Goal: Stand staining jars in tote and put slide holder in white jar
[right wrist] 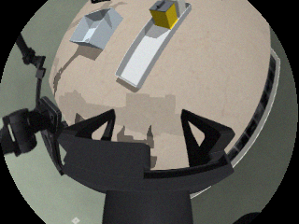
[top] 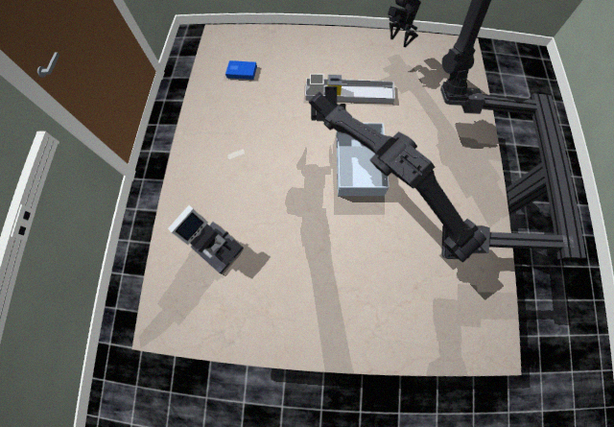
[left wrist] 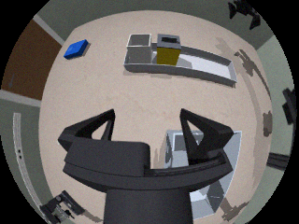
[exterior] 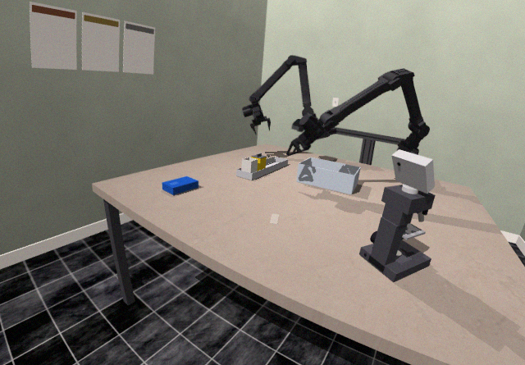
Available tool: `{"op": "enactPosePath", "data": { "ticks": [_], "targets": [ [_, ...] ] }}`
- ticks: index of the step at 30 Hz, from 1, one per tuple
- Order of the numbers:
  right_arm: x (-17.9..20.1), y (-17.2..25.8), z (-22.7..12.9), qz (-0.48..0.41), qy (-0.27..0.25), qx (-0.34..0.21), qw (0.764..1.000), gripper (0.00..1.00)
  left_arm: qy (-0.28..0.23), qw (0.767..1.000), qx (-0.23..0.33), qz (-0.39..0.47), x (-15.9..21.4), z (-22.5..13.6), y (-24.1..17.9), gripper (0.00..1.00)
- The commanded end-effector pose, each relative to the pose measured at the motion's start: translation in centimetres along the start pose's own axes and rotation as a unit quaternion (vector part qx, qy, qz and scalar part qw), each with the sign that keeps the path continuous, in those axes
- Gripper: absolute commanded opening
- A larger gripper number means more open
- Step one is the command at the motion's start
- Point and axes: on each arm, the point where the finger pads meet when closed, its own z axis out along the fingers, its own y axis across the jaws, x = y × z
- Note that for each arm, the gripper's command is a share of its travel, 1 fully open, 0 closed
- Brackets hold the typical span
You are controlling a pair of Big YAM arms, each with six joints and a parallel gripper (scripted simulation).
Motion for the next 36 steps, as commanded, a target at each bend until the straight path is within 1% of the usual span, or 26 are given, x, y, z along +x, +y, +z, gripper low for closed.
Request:
{"op": "enactPosePath", "data": {
  "ticks": [1,10,12,16,18,27,29,36],
  "targets": [
    [-3.8,-0.8,0.9,0.063,-0.005,0.067,0.996,1.0,-0.075,0.996,-0.033,-0.017,-4.8,-4.2,3.3,1.0],
    [-8.9,-1.0,3.9,0.108,-0.039,0.124,0.986,1.0,-0.146,0.989,-0.018,-0.025,-6.6,-5.8,2.8,1.0],
    [-8.9,-1.0,3.9,0.108,-0.039,0.124,0.986,1.0,-0.146,0.989,-0.018,-0.025,-6.6,-5.8,2.8,1.0],
    [-11.1,-1.0,5.2,0.128,-0.055,0.147,0.979,1.0,-0.176,0.984,-0.01,-0.026,-7.4,-6.6,2.4,1.0],
    [-12.0,-0.9,6.5,0.14,-0.058,0.15,0.977,1.0,-0.191,0.981,-0.005,-0.025,-7.9,-7.0,2.0,1.0],
    [-16.6,-0.7,10.3,0.184,-0.082,0.195,0.96,1.0,-0.256,0.966,0.015,-0.023,-9.3,-9.1,0.9,1.0],
    [-16.6,-0.7,10.3,0.184,-0.082,0.195,0.96,1.0,-0.256,0.966,0.015,-0.023,-9.3,-9.1,0.9,1.0],
    [-21.3,-1.2,12.3,0.215,-0.111,0.242,0.94,1.0,-0.301,0.952,0.048,0.001,-10.6,-10.6,-1.0,1.0]
  ]
}}
